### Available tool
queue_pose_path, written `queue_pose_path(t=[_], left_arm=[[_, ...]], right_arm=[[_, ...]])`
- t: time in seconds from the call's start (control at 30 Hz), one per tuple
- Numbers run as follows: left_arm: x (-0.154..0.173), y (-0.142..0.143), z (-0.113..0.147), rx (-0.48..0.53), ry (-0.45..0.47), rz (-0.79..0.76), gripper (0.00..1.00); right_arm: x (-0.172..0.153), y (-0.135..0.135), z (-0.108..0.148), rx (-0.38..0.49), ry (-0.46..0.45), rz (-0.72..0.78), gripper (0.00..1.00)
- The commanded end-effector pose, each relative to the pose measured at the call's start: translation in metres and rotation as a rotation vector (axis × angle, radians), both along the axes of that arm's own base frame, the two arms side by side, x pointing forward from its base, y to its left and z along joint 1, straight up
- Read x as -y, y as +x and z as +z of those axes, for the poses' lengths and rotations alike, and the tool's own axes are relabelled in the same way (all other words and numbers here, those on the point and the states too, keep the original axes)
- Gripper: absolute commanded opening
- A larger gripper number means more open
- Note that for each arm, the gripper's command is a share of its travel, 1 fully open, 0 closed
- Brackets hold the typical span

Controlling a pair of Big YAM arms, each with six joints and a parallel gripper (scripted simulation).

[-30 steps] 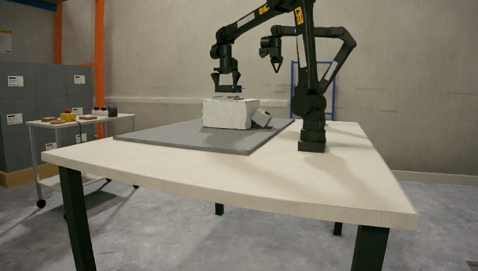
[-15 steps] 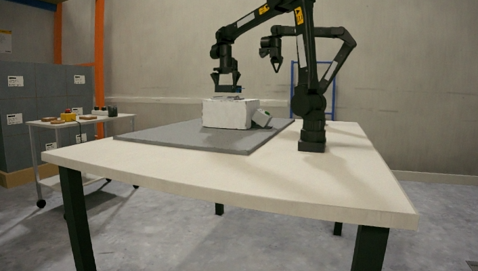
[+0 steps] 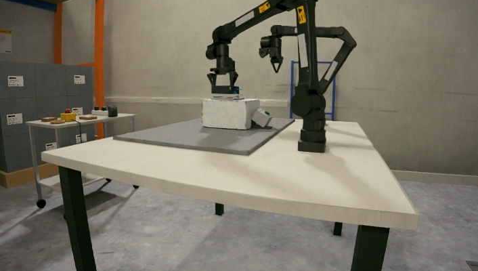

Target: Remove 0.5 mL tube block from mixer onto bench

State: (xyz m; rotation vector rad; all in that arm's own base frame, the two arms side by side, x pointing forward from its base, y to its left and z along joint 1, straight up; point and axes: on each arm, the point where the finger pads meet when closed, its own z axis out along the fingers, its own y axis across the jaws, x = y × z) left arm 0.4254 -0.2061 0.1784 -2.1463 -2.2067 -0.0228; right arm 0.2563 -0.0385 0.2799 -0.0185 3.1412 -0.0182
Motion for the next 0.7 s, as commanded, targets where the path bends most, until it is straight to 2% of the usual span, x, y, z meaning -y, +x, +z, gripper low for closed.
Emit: queue_pose_path(t=[0.0, 0.23, 0.53, 0.67], left_arm=[[-0.001, 0.005, 0.048, 0.114, -0.059, -0.032, 0.00], [-0.028, 0.011, 0.051, 0.128, -0.059, -0.016, 0.00], [-0.039, -0.005, 0.038, 0.086, -0.046, -0.034, 0.00], [-0.055, 0.000, 0.048, 0.111, -0.054, -0.022, 0.00]], right_arm=[[-0.001, 0.012, 0.025, 0.056, -0.009, 0.002, 0.00], [-0.001, 0.007, 0.014, 0.028, -0.006, 0.002, 0.00], [-0.002, 0.002, 0.003, 0.001, -0.002, 0.002, 0.00], [-0.003, -0.002, -0.003, -0.014, 0.000, 0.003, 0.00]])
